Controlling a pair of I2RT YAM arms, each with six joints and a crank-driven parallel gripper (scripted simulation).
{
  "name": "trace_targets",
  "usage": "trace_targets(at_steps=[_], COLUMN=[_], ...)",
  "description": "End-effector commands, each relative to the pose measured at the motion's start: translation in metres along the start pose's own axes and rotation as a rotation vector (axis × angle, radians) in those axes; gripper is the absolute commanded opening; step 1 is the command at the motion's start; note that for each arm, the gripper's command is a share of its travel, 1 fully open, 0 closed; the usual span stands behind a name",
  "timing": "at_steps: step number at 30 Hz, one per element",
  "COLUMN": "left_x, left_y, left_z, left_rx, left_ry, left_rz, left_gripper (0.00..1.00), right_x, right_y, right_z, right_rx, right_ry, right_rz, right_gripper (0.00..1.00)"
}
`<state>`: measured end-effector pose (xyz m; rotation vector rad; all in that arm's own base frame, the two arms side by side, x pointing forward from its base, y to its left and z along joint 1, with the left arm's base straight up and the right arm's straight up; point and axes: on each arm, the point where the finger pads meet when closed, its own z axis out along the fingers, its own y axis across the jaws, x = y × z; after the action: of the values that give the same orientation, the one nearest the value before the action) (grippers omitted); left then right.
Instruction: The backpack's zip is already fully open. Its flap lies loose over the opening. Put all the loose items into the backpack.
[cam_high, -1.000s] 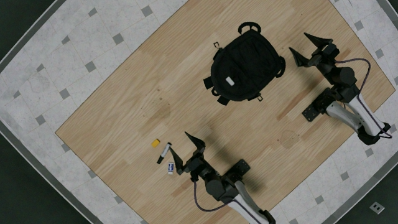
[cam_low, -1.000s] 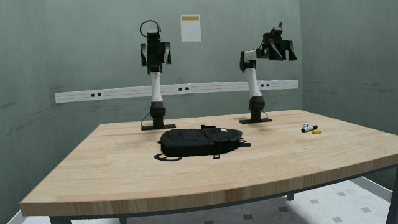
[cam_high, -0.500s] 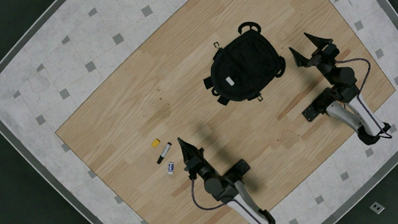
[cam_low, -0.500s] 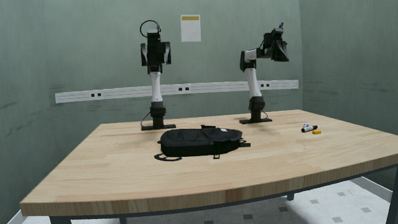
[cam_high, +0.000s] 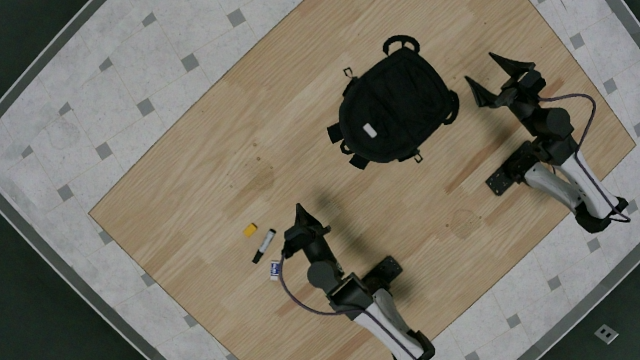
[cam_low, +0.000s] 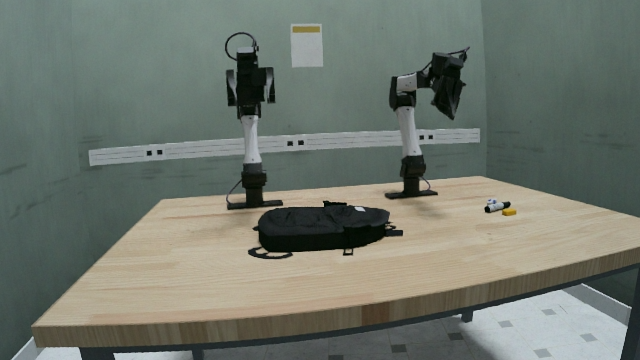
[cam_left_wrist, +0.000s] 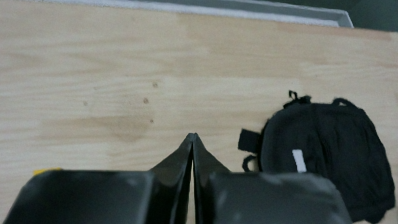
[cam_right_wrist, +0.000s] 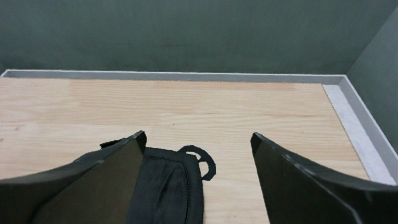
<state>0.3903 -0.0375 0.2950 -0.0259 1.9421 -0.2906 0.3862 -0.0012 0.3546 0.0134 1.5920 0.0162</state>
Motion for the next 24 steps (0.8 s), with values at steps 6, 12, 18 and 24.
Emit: trace_targets(at_steps=[6, 12, 18, 24], left_x=[0.034, 0.064, 0.084, 0.114], left_y=[-0.027, -0.041, -0.049, -0.061], left_z=[0.013, 0.027, 0.036, 0.05], left_rx=[0.141, 0.221, 0.276, 0.354], left_ry=[0.246, 0.419, 0.532, 0.703], left_rz=[-0.106, -0.177, -0.212, -0.285], left_gripper=[0.0, 0.0, 0.0, 0.0], right_x=[-0.005, -0.005, -0.005, -0.005], right_y=[0.0, 0.0, 0.0, 0.0], right_z=[-0.001, -0.001, -0.001, -0.001], right_rx=[-0.002, -0.002, -0.002, -0.002], right_ry=[-0.014, -0.014, -0.014, -0.014], right_rz=[-0.002, -0.002, -0.002, -0.002], right_gripper=[0.9, 0.9, 0.9, 0.9])
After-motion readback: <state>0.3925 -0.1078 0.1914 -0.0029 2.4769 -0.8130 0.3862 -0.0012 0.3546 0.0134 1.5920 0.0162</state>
